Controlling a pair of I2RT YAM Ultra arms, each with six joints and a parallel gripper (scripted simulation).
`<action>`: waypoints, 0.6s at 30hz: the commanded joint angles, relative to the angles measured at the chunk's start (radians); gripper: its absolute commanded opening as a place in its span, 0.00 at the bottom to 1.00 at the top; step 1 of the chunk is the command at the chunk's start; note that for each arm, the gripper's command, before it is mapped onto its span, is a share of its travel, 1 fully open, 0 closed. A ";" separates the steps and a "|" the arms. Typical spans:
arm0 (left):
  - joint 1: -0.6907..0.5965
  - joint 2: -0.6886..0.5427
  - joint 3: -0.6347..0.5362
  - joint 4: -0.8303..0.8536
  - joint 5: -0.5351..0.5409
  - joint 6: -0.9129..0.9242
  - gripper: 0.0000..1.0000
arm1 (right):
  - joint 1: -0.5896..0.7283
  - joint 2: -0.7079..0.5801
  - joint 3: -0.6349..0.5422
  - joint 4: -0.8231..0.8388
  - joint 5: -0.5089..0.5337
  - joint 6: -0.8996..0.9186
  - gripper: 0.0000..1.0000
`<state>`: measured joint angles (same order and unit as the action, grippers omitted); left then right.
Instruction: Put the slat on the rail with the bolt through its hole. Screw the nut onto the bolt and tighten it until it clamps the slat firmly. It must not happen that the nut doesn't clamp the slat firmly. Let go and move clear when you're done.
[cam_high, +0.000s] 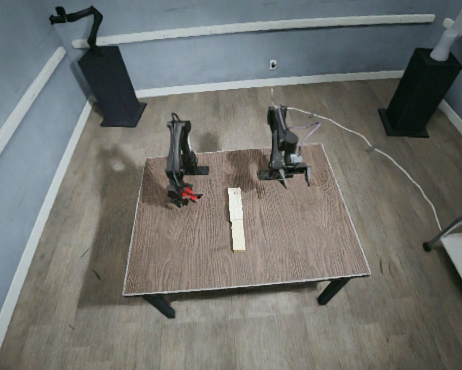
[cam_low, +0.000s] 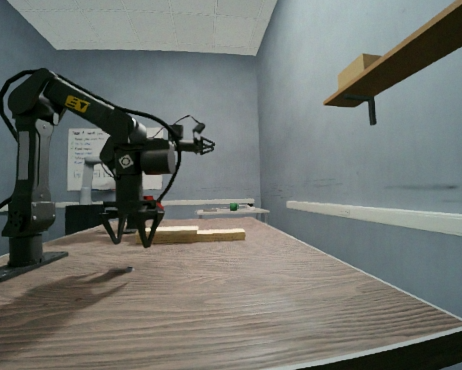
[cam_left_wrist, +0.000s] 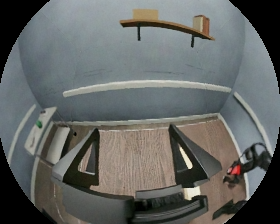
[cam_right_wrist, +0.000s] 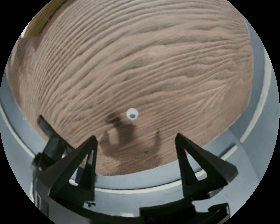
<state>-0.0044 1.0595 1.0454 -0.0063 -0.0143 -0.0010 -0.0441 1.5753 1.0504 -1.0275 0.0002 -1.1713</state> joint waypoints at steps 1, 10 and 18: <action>0.004 -0.015 0.007 0.011 0.014 0.001 1.00 | -0.008 0.007 -0.022 0.016 0.000 -0.007 1.00; 0.004 -0.015 0.007 0.011 0.014 0.001 1.00 | -0.009 0.014 -0.034 0.035 0.000 -0.007 1.00; 0.004 -0.015 0.007 0.011 0.014 0.001 1.00 | -0.009 0.025 -0.047 0.059 0.000 -0.008 1.00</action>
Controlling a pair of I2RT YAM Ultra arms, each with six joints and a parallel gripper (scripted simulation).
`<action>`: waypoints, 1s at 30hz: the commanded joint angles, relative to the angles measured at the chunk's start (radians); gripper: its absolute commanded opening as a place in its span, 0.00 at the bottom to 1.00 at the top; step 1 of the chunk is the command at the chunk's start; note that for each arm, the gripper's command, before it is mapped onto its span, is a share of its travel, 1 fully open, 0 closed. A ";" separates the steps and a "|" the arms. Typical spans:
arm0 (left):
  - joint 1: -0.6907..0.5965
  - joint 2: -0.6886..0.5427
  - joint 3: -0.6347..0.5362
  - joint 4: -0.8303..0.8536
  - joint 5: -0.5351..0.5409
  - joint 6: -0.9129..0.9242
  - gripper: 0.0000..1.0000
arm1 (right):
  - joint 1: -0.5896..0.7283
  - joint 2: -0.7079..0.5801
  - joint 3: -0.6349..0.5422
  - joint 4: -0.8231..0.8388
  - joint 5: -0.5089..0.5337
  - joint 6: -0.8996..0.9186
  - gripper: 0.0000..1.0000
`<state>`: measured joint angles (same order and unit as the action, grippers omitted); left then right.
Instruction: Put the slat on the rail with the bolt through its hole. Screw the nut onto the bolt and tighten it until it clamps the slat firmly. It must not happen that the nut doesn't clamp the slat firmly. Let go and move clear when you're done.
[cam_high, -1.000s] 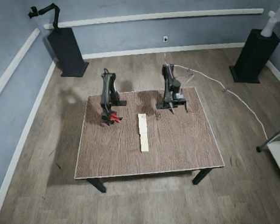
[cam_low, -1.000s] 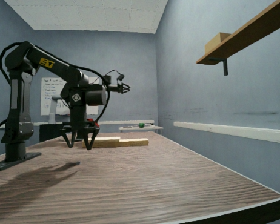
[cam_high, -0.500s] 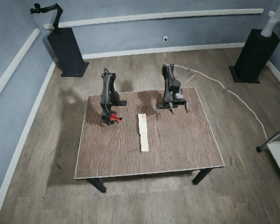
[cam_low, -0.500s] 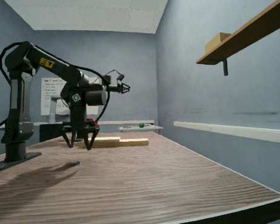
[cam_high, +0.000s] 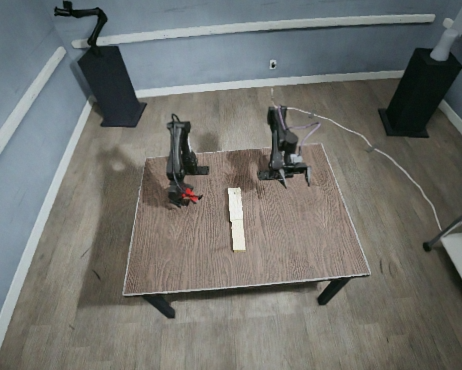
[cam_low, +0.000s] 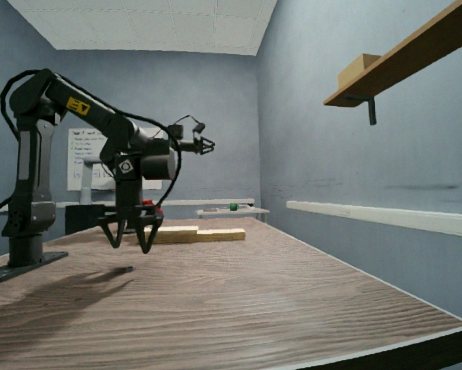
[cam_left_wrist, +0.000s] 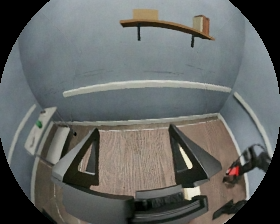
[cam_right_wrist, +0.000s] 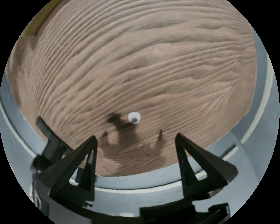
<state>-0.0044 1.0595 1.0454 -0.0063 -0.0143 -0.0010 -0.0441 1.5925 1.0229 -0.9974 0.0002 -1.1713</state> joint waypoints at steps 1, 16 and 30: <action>0.004 -0.015 0.007 0.011 0.014 0.001 1.00 | -0.009 0.009 -0.022 0.032 0.000 -0.008 1.00; 0.004 -0.015 0.007 0.011 0.014 0.001 1.00 | -0.010 0.024 -0.044 0.069 0.000 -0.008 1.00; 0.004 -0.015 0.007 0.011 0.014 0.001 1.00 | -0.010 0.039 -0.065 0.104 0.000 -0.009 1.00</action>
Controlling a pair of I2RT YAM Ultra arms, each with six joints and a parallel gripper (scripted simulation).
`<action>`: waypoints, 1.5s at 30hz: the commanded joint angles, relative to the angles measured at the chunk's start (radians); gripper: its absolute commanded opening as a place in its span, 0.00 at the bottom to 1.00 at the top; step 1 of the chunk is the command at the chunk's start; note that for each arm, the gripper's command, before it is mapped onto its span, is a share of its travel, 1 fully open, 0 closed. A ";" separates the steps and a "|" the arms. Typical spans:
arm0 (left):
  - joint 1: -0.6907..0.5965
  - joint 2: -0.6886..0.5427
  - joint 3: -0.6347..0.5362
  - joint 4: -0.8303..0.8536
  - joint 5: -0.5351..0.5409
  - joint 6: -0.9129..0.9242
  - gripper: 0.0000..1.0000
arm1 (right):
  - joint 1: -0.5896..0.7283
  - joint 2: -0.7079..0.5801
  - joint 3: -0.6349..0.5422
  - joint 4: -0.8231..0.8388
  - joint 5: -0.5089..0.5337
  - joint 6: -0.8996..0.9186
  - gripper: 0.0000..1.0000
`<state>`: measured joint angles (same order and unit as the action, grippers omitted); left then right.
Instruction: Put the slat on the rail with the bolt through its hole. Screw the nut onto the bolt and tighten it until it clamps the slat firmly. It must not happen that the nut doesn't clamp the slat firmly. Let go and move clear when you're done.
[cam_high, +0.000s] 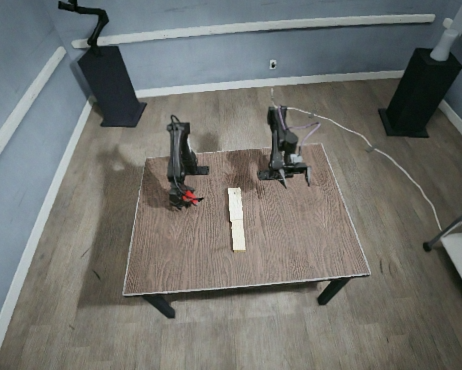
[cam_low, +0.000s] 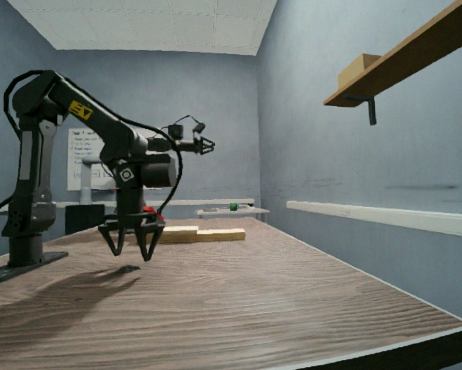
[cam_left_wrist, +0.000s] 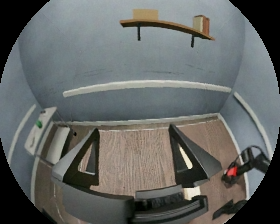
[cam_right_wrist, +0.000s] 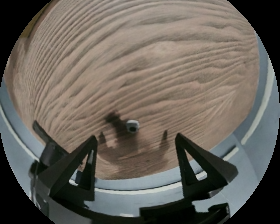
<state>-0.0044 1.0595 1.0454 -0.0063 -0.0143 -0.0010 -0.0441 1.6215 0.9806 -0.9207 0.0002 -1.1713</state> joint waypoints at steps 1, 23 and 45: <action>0.004 -0.015 0.007 0.011 0.014 0.001 1.00 | -0.010 0.011 -0.024 0.030 0.000 -0.009 1.00; 0.004 -0.015 0.007 0.011 0.014 0.001 1.00 | -0.011 0.036 -0.058 0.088 0.000 -0.010 1.00; 0.004 -0.015 0.007 0.011 0.014 0.001 1.00 | 0.000 0.036 -0.053 0.096 0.000 0.000 0.32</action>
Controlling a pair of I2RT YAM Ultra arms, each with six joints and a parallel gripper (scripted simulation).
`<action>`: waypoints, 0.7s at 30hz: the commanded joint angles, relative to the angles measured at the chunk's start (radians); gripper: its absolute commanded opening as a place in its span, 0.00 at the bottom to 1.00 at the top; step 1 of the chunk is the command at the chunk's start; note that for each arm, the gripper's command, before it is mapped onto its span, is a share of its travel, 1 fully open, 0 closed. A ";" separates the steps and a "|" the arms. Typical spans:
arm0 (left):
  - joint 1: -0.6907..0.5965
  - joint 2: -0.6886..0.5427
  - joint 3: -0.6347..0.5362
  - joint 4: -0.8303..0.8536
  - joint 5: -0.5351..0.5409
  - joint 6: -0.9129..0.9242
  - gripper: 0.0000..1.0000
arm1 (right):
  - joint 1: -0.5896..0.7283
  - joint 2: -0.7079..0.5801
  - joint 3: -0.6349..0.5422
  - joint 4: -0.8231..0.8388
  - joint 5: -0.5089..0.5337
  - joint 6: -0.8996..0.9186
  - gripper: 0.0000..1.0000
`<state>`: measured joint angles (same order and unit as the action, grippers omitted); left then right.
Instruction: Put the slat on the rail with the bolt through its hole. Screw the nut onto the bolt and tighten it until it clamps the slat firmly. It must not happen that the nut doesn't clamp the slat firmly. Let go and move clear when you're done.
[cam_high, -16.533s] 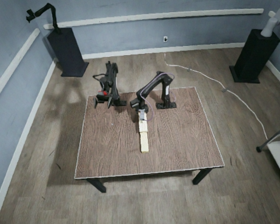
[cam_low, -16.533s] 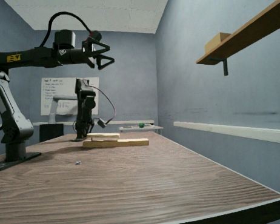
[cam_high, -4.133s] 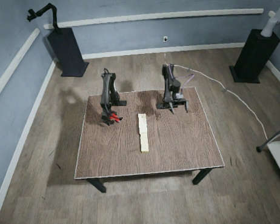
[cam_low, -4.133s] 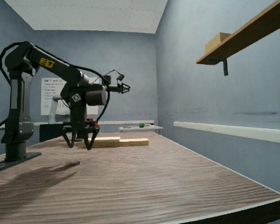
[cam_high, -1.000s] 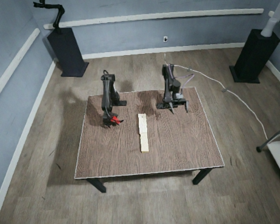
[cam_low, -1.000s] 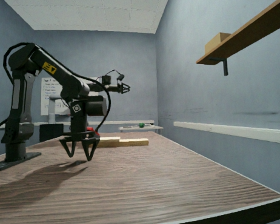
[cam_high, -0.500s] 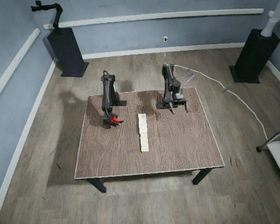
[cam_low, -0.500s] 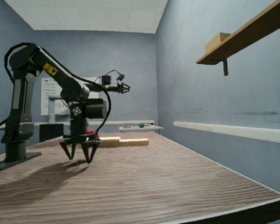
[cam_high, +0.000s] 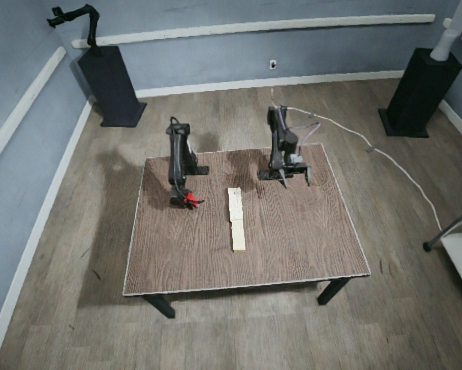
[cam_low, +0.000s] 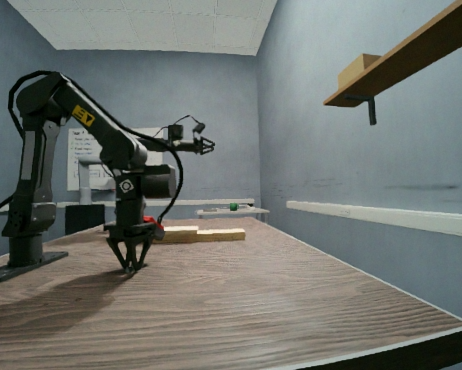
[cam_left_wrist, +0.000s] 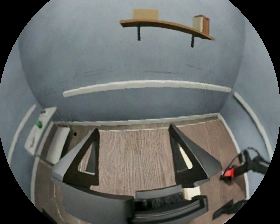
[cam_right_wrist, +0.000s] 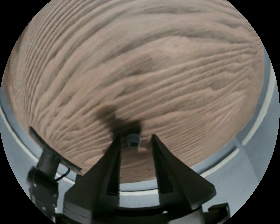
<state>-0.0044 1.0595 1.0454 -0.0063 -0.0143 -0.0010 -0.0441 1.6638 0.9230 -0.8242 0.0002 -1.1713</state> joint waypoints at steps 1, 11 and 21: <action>0.004 -0.015 0.007 0.011 0.014 0.001 1.00 | 0.000 -0.006 0.005 0.000 0.000 0.000 0.30; 0.004 -0.015 0.007 0.011 0.014 0.001 1.00 | 0.000 -0.006 0.005 0.000 0.000 0.000 0.16; 0.004 -0.015 0.007 0.011 0.014 0.001 1.00 | 0.000 -0.006 0.005 0.000 0.000 0.000 0.12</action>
<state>-0.0044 1.0595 1.0454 -0.0063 -0.0143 -0.0010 -0.0441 1.6638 0.9230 -0.8242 0.0002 -1.1713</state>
